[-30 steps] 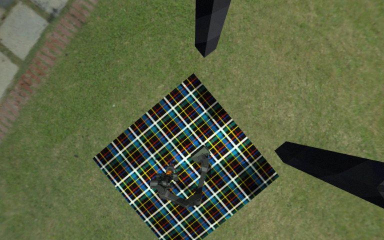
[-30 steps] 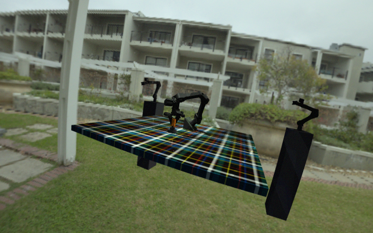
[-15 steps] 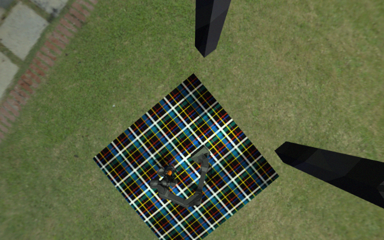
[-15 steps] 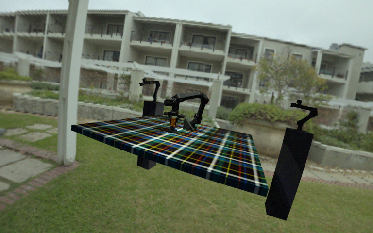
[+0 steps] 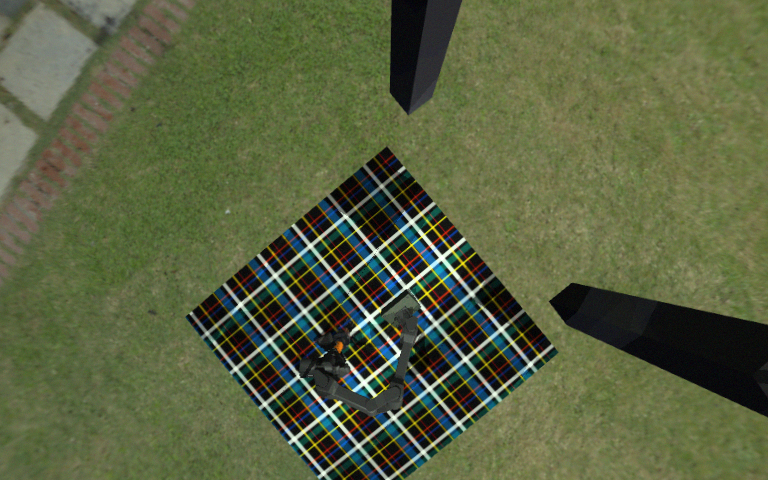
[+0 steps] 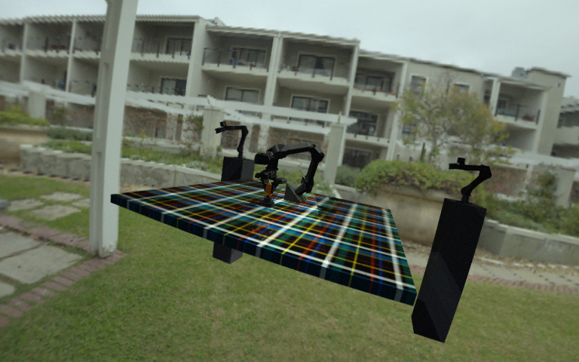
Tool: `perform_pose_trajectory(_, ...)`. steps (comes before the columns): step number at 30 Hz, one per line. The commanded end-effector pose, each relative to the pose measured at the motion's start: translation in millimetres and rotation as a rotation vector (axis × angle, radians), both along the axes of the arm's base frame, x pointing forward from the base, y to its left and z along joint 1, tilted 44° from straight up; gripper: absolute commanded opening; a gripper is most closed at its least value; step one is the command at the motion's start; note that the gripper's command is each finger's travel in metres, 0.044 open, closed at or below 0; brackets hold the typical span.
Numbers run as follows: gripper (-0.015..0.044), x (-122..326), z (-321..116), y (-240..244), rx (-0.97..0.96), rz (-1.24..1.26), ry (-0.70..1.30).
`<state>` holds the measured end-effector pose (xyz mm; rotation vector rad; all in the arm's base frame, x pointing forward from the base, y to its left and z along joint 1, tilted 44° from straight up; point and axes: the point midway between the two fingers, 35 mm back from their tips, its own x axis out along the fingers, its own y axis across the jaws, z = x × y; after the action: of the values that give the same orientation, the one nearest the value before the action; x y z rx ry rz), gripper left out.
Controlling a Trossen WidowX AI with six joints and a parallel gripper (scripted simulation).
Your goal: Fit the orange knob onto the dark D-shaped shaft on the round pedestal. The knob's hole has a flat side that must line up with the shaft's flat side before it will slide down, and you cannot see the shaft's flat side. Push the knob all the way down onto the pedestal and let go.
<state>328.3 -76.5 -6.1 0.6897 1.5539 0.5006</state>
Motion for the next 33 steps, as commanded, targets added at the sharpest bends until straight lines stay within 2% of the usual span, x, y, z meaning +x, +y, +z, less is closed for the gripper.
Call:
perform_pose_trajectory(1,0.0000,1.1,0.6,0.2,-0.002,-0.009,0.003)
perform_pose_trajectory(33,0.0000,-1.2,-2.0,1.7,-0.002,-0.009,0.003)
